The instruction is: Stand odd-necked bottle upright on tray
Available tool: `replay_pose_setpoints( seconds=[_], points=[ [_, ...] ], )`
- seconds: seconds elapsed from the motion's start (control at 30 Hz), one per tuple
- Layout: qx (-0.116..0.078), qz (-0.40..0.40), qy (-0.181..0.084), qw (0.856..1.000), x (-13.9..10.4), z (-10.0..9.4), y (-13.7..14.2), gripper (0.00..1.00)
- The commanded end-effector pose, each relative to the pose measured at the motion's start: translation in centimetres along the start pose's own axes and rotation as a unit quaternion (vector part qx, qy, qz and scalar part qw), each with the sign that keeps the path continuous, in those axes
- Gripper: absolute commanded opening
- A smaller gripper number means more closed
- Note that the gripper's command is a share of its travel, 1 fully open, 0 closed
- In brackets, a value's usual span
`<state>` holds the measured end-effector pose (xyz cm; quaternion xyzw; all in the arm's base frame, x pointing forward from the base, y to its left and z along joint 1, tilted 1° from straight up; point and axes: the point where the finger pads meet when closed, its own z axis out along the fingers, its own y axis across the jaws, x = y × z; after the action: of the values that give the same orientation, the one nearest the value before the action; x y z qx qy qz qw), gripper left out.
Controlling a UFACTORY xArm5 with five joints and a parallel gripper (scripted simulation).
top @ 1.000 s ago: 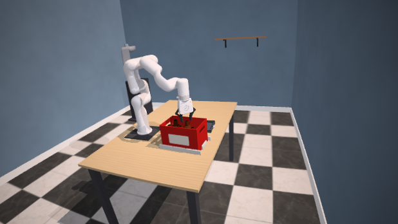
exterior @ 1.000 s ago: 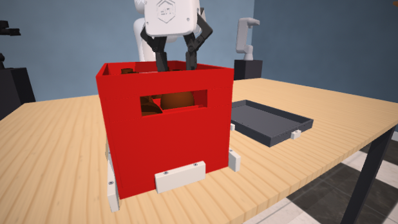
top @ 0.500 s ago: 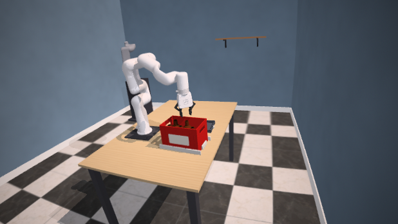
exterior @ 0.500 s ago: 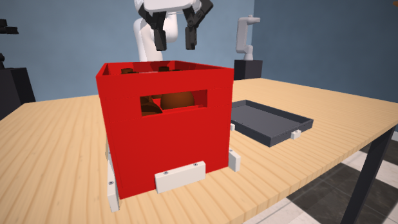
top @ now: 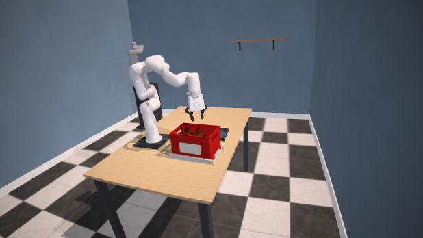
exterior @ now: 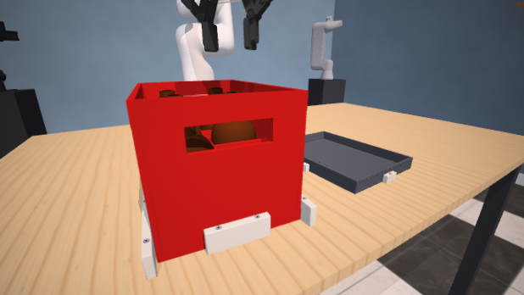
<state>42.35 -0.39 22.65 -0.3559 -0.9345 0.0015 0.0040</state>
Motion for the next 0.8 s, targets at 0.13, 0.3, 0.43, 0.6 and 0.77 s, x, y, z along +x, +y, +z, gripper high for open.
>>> replay_pose_setpoints(
  seconds=[0.13, 0.3, 0.43, 0.6, 0.77],
  points=[
    [-0.001, 0.0, -0.001, 1.0, -0.07, -0.2, 0.06, 0.0],
    [-0.001, 0.0, -0.001, 1.0, -0.07, -0.2, 0.06, 0.0],
    [-0.001, 0.0, -0.001, 1.0, -0.07, -0.2, 0.06, 0.0],
    [-0.001, 0.0, -0.001, 1.0, -0.07, -0.2, 0.06, 0.0],
    [-0.001, 0.0, -0.001, 1.0, -0.07, -0.2, 0.06, 0.0]
  ],
)
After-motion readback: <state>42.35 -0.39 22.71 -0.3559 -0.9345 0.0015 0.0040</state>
